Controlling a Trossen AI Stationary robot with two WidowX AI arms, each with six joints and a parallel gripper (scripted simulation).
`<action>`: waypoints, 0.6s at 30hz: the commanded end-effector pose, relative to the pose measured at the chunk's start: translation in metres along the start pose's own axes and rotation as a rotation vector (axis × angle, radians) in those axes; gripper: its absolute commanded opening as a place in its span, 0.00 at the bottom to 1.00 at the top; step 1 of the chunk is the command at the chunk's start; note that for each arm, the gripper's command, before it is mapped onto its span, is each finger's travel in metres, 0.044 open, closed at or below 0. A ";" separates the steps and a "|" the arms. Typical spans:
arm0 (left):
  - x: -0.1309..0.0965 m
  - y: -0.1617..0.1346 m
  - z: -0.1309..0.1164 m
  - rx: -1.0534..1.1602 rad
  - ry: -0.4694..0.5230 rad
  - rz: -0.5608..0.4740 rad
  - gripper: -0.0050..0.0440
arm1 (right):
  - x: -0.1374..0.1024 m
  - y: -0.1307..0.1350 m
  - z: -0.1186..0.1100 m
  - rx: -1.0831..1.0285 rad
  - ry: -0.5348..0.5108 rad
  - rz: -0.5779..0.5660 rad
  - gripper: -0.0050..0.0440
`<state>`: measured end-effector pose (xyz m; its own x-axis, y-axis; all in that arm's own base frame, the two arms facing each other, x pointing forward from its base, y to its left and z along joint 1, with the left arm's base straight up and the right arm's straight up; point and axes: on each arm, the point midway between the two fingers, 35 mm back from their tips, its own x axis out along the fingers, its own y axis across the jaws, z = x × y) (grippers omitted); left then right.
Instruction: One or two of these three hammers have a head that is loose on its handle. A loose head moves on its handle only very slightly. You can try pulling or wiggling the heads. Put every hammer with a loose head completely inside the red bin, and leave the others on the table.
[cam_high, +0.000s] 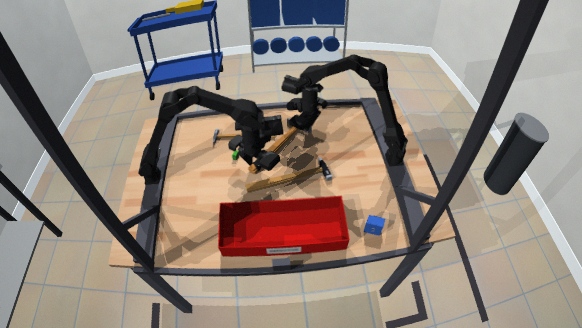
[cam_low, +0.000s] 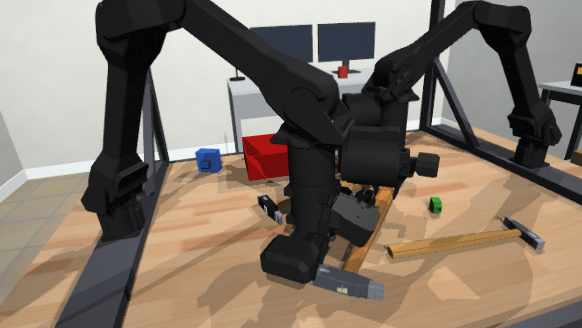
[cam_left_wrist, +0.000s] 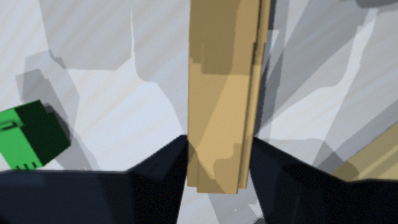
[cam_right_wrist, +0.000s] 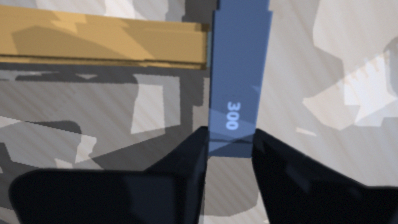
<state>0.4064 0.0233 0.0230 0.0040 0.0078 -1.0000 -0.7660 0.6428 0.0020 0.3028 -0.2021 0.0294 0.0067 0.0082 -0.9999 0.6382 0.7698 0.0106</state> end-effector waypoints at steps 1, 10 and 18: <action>-0.011 -0.004 -0.001 0.004 -0.011 -0.024 0.49 | -0.008 -0.013 0.001 0.030 -0.021 -0.013 0.40; -0.011 -0.004 -0.001 0.004 -0.011 -0.024 0.65 | -0.009 -0.013 0.003 0.030 -0.028 -0.012 0.54; -0.073 -0.005 0.002 0.006 -0.029 -0.042 0.65 | -0.069 -0.005 0.006 0.028 -0.050 -0.008 0.54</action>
<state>0.3995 0.0212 0.0383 -0.0326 -0.0008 -0.9995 -0.7658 0.6427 0.0245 0.2930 -0.2082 0.0453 -0.0227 0.0178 -0.9996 0.6606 0.7507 -0.0016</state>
